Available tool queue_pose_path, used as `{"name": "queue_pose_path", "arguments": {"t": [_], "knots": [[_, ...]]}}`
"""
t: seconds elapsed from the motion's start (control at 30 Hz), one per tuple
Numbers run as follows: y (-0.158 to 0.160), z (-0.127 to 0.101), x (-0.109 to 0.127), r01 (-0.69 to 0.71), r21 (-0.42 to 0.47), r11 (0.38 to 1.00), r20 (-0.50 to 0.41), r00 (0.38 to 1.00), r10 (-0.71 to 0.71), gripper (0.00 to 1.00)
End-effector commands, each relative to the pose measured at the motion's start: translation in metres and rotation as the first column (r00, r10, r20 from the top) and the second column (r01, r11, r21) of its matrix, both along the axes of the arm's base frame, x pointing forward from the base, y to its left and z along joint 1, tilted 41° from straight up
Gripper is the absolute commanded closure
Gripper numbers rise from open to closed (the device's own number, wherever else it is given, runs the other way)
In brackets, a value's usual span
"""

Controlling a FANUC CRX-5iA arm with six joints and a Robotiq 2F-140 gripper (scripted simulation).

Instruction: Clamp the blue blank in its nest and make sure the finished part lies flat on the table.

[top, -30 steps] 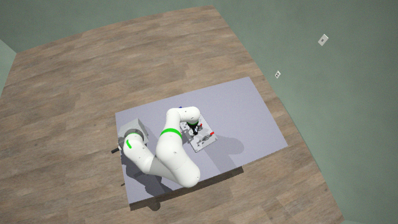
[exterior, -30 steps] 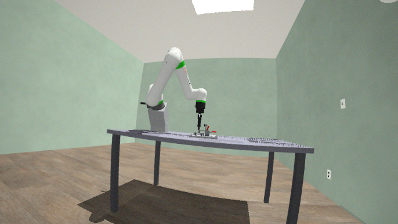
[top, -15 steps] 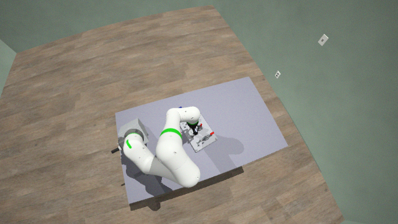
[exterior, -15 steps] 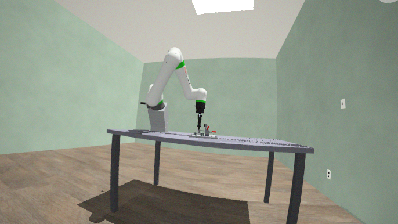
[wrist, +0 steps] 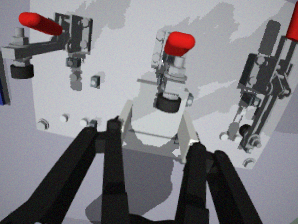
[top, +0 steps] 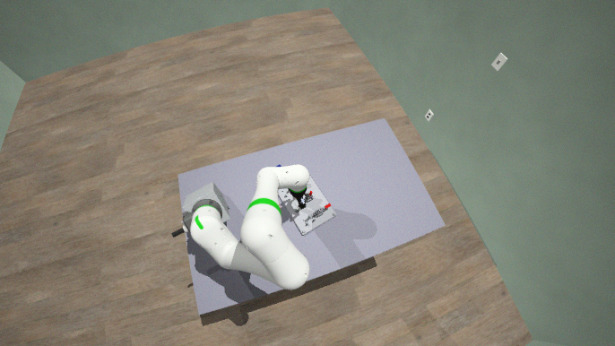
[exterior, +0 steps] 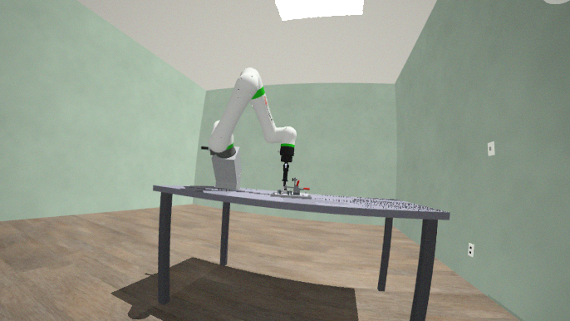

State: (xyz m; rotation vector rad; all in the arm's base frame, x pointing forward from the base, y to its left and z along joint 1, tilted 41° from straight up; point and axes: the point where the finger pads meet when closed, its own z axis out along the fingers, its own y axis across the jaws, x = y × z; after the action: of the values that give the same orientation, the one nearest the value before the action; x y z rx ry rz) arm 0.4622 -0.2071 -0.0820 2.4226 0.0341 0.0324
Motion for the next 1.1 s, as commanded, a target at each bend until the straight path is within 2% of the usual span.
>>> {"name": "queue_pose_path", "arguments": {"t": [0.0, 0.43, 1.07], "knots": [[0.000, 0.000, 0.000, 0.000, 0.000, 1.000, 0.000, 1.000, 0.000, 1.00], [0.002, 0.003, 0.000, 0.000, 0.000, 1.000, 0.000, 1.000, 0.000, 1.00], [0.020, 0.023, -0.001, 0.000, 0.000, 1.000, 0.000, 1.000, 0.000, 1.00]]}}
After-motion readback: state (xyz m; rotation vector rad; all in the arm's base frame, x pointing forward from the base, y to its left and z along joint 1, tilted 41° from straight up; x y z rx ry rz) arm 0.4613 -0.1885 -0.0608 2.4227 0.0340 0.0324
